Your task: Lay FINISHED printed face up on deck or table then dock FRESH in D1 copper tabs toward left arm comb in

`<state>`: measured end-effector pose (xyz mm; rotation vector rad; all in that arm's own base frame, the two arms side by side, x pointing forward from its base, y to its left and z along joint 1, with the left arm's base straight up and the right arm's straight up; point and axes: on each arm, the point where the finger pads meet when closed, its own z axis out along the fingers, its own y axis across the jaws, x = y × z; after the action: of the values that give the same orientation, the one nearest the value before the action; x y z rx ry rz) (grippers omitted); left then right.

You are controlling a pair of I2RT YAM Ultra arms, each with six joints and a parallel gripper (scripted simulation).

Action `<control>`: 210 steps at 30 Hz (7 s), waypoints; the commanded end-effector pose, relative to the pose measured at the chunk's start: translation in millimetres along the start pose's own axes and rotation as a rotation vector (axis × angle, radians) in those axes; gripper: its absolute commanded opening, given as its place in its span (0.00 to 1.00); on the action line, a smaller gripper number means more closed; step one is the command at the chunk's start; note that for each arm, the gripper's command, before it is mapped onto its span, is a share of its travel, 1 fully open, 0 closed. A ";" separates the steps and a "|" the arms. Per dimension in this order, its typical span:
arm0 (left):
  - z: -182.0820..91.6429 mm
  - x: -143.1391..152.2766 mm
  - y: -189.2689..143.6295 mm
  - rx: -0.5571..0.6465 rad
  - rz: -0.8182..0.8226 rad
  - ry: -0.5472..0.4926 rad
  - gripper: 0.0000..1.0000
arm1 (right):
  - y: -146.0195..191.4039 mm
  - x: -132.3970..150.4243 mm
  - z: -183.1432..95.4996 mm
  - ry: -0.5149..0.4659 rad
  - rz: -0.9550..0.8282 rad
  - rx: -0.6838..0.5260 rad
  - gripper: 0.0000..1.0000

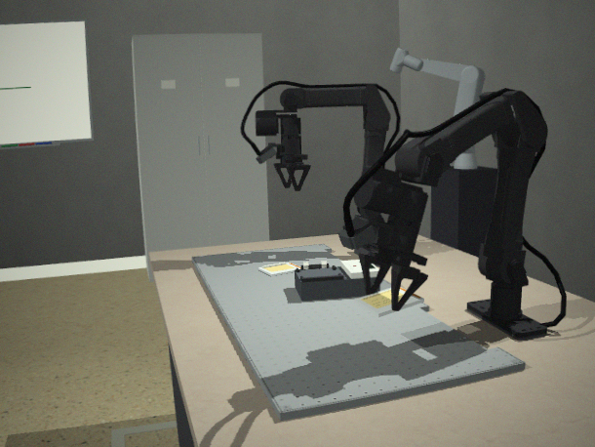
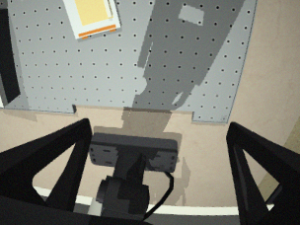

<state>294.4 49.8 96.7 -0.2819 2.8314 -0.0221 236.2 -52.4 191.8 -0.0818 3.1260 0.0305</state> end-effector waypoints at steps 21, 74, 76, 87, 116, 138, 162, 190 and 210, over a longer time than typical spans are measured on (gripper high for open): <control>0.0 -21.7 7.1 -0.033 0.015 -0.128 0.00 | -0.5 -4.1 -7.1 -0.001 0.017 -0.015 1.00; 23.3 -15.1 4.6 -0.042 0.016 -0.171 0.00 | -0.5 -4.1 -7.1 -0.001 0.017 -0.015 1.00; 23.3 -15.1 4.6 -0.042 0.016 -0.171 0.00 | -0.5 -4.1 -7.1 -0.001 0.017 -0.015 1.00; 30.8 -12.5 3.4 -0.039 0.021 -0.161 0.00 | -0.5 -4.1 -7.1 -0.001 0.017 -0.015 1.00; 39.8 -9.7 5.2 -0.039 0.016 -0.155 0.00 | -0.5 -4.1 -7.1 -0.001 0.017 -0.015 1.00; 49.9 -7.0 8.0 -0.039 0.014 -0.155 0.00 | -0.5 -4.1 -7.1 -0.001 0.017 -0.015 1.00; 61.3 -4.0 11.8 -0.039 0.009 -0.156 0.00 | -0.5 -4.1 -7.1 -0.001 0.017 -0.015 1.00; 70.3 -1.6 12.4 -0.032 0.006 -0.155 0.00 | -0.5 -4.1 -7.1 -0.001 0.017 -0.015 1.00; 74.5 3.6 12.0 -0.037 0.010 -0.124 0.00 | -0.5 -4.1 -7.1 -0.001 0.017 -0.015 1.00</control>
<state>303.8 59.5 17.6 -0.2687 2.7311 0.0458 236.2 -52.4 191.8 -0.0818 3.1261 0.0305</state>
